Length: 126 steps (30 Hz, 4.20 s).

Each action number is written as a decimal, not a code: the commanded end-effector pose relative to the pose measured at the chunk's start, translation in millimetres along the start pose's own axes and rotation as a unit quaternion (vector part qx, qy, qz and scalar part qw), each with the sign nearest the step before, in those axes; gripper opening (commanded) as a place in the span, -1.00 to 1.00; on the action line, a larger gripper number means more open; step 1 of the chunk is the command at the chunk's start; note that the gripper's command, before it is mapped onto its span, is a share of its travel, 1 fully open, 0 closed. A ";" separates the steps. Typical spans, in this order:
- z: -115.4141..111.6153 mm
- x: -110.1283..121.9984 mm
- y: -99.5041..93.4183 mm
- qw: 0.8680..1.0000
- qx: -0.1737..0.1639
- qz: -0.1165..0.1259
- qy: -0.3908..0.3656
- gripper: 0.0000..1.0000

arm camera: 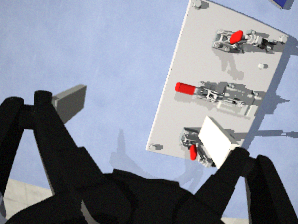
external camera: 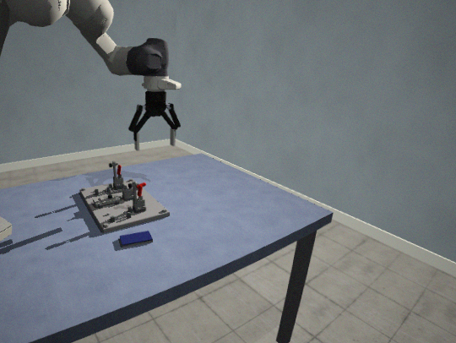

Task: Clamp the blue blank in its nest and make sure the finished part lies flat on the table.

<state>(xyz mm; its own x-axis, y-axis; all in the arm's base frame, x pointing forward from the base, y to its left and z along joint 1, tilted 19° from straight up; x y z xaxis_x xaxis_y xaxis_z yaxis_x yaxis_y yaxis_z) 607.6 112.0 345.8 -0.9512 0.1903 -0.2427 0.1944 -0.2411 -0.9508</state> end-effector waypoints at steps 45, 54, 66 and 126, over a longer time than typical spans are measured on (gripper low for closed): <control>14.3 52.2 -16.0 0.975 -0.001 0.002 -0.222 1.00; 14.3 52.2 -16.0 0.975 -0.001 0.002 -0.222 1.00; 14.3 52.2 -16.0 0.975 -0.001 0.002 -0.222 1.00; 35.9 129.1 -22.3 0.872 0.000 0.003 -0.489 1.00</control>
<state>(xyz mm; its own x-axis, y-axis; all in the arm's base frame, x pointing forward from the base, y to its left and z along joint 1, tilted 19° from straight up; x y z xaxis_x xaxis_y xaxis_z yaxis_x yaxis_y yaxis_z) 471.7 107.9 342.4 -0.7422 -0.6700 0.0158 0.1966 -0.2402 -0.9506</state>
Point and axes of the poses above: the point where the finger pads meet when closed, its own y axis out along the fingers, its own x axis across the jaws, z = x × y, the point moved 10 cm from there along -y, back along the fingers, and after that the axes turned 11 degrees about y, right-handed, at the moved point
